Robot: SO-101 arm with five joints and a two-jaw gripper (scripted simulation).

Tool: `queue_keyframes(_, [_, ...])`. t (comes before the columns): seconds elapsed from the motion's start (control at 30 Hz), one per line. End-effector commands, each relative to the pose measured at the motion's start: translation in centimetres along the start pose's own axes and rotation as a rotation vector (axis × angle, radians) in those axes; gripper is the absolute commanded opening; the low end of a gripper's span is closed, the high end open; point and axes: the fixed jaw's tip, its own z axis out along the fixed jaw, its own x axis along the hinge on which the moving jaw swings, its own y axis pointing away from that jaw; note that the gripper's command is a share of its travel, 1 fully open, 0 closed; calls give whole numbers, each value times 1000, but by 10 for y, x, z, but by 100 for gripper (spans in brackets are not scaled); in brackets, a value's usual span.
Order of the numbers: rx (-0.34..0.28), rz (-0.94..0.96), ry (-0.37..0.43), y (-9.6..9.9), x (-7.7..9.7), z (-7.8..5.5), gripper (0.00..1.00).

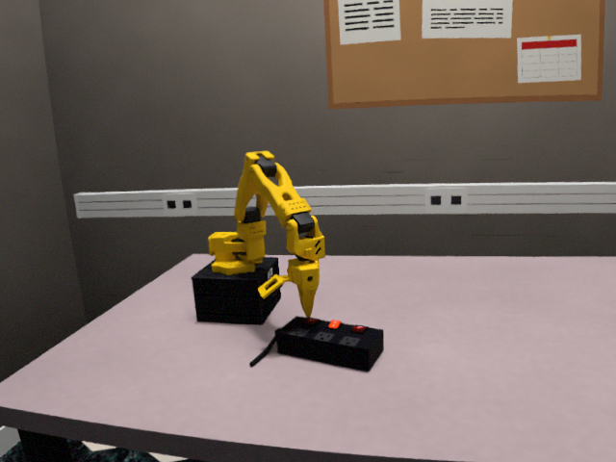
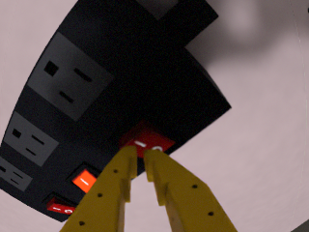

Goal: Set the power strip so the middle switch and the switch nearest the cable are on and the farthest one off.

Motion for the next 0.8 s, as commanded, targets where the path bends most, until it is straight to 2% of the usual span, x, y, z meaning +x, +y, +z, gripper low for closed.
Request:
queue_keyframes(0.0, [-11, 1, 5, 1, -1, -4, 0])
queue_keyframes(0.77, [-11, -4, 5, 6, 2, -11, 0])
